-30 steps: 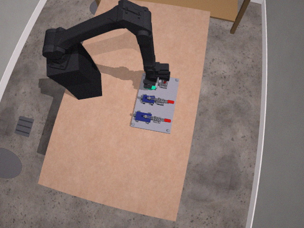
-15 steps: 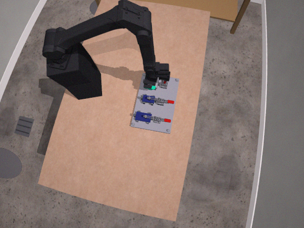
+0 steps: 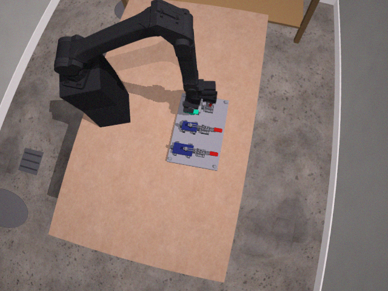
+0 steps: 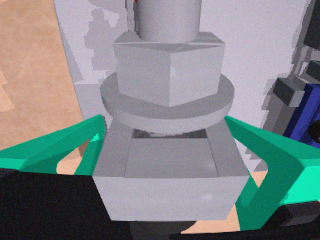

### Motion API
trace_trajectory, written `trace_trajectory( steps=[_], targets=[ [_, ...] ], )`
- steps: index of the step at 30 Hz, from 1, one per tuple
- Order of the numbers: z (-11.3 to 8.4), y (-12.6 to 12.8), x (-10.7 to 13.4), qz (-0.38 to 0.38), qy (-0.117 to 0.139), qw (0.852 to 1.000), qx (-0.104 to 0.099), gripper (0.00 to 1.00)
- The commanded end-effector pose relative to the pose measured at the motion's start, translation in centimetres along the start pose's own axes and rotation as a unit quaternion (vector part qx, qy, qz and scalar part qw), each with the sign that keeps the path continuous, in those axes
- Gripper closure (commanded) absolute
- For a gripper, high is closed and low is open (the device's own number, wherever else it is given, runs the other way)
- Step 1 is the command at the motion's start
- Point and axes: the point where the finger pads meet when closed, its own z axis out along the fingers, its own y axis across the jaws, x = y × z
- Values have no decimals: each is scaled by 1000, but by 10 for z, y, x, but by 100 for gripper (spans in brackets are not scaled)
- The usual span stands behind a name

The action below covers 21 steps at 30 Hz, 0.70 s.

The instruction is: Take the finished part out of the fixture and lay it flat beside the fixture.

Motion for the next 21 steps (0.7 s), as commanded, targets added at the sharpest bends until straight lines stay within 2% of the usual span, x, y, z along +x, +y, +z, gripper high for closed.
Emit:
trace_trajectory(
  steps=[1, 21],
  targets=[
    [2, -6, 8, 2, 13, 1000, 2, 8],
    [3, -7, 11, 2, 14, 1000, 2, 8]
  ],
)
